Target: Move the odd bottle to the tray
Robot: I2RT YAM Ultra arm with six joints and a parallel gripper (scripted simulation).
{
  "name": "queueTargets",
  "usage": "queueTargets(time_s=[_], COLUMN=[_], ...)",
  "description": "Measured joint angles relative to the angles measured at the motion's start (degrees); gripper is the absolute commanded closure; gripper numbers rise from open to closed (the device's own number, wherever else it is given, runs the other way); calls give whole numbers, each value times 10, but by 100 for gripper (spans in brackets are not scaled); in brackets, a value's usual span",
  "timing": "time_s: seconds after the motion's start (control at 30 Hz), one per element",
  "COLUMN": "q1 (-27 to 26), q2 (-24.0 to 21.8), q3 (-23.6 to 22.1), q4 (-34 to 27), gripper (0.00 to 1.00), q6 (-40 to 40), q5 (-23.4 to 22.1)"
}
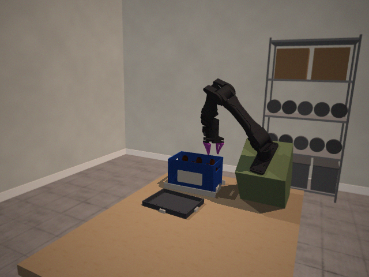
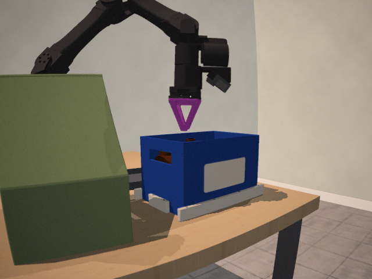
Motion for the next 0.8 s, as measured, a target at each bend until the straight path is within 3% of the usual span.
queueTargets(time_s=[0.8], q1=[11], q2=[14], q3=[-13], q4=[45], gripper=[39], q6=[17], q5=[-4])
